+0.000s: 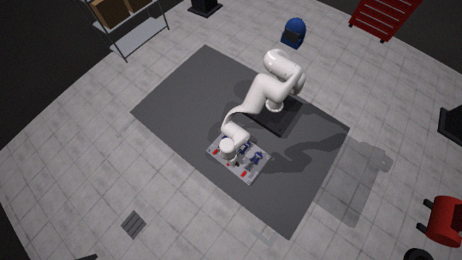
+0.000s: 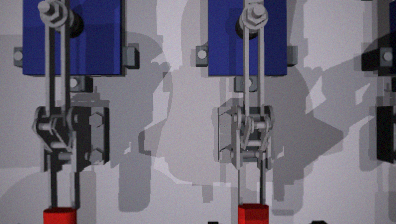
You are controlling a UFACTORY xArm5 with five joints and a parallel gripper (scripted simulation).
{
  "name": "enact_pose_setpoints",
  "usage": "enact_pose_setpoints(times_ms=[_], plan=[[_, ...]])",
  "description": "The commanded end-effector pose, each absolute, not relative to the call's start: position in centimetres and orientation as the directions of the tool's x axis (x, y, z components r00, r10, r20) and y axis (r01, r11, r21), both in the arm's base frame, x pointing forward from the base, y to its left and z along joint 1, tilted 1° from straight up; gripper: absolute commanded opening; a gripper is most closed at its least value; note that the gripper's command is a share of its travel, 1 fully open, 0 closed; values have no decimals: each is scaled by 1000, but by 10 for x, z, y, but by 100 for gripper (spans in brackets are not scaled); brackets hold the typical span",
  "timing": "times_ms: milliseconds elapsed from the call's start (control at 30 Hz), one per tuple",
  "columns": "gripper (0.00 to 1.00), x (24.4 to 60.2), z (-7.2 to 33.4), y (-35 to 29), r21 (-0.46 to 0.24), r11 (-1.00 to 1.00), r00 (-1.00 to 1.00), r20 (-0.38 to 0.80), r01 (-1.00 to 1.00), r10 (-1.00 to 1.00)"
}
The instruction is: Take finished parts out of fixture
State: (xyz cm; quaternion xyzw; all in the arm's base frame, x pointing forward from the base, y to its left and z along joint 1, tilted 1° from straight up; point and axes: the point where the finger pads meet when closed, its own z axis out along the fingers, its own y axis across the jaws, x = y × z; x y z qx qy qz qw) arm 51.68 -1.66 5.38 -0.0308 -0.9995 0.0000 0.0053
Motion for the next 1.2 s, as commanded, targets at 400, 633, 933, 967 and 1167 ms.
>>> enact_pose_setpoints(times_ms=[400,633,933,967,1167], plan=[[48,519,37,-17,0,998,-998,6,62,62],[48,519,37,-17,0,998,-998,6,62,62],[48,519,34,-17,0,998,-998,6,62,62],[48,519,32,-17,0,998,-998,6,62,62],[48,520,21,-17,0,998,-998,6,62,62]])
